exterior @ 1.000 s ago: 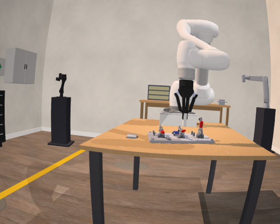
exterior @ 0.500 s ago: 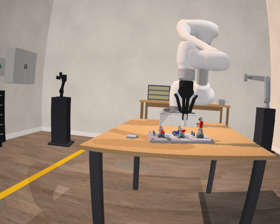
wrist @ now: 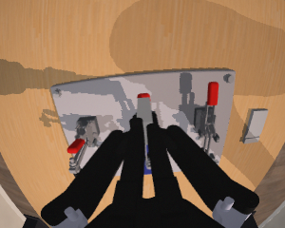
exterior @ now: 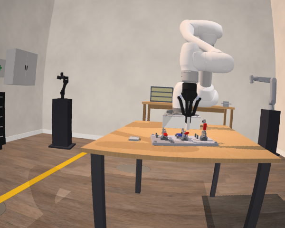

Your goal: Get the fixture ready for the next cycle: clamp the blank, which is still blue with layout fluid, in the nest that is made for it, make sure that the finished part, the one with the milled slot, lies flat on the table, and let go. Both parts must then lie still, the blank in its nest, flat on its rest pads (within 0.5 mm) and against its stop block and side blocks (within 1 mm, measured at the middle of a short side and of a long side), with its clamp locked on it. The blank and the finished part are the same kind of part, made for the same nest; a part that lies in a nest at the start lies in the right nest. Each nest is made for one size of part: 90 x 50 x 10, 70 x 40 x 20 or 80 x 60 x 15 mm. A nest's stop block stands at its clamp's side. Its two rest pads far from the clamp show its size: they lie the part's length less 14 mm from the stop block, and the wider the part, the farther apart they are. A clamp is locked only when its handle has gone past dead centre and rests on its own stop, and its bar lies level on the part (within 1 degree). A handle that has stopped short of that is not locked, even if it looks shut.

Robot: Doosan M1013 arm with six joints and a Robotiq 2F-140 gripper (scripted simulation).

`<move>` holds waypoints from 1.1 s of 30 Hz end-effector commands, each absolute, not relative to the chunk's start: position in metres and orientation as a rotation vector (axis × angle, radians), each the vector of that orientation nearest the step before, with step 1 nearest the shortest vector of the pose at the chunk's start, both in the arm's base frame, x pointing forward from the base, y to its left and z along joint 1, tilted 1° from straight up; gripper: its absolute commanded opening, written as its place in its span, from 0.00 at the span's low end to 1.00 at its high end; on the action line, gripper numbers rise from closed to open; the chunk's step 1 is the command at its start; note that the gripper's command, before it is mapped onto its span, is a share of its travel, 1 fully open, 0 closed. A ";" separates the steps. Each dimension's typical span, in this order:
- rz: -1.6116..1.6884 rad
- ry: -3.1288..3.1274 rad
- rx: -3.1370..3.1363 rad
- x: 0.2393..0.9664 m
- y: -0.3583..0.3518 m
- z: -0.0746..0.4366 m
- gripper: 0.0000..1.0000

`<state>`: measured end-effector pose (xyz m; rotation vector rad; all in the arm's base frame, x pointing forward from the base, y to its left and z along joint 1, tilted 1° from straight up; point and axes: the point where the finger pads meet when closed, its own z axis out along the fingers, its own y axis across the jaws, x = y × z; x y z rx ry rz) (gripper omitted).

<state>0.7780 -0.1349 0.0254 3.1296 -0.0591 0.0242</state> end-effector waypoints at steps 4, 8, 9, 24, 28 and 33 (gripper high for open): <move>0.025 -0.059 3.130 0.778 -0.135 0.026 0.00; 0.025 -0.059 3.130 0.778 -0.135 0.025 0.00; 0.025 -0.059 3.130 0.778 -0.135 0.025 0.00; 0.025 -0.059 3.130 0.778 -0.135 0.024 0.00; 0.025 -0.059 3.130 0.778 -0.135 0.023 0.00; 0.025 -0.059 3.130 0.778 -0.135 0.022 0.00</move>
